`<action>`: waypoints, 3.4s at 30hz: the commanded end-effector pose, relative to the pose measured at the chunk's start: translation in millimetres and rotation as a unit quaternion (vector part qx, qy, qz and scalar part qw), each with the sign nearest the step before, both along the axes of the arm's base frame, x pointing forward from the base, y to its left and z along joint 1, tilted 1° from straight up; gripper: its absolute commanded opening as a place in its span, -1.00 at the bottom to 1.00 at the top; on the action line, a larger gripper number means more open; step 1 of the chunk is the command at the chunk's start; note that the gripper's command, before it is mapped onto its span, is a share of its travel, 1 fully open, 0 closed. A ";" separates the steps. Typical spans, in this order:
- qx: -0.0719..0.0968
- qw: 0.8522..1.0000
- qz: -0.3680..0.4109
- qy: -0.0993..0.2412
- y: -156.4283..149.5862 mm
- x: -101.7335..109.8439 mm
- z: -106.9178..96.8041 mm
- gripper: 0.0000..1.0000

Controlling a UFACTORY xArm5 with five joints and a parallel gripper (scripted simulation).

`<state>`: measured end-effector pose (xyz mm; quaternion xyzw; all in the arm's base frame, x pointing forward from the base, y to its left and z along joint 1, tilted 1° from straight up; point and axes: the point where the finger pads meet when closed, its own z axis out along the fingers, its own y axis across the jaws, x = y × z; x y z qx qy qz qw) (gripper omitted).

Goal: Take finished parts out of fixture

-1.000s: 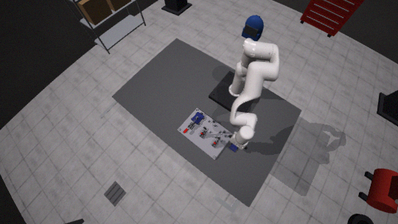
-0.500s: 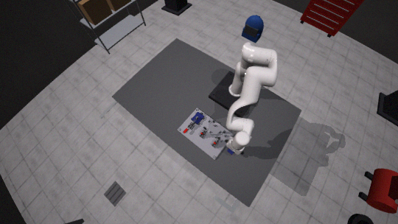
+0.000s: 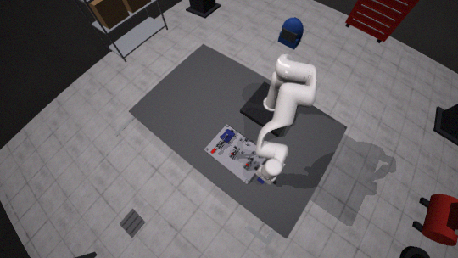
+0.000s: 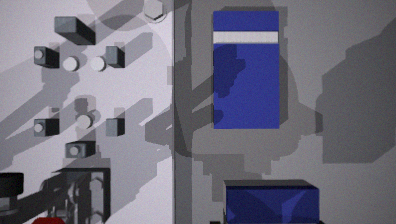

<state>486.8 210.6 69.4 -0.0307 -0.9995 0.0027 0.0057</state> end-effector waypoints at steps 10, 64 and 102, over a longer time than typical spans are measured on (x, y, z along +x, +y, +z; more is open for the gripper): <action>0.001 1.000 0.000 -0.001 -0.2 21.6 1.6 -1.00; 0.001 1.000 0.000 -0.001 -0.5 22.9 -19.2 -1.00; 0.001 1.000 0.000 -0.001 -1.3 22.5 -80.6 -1.00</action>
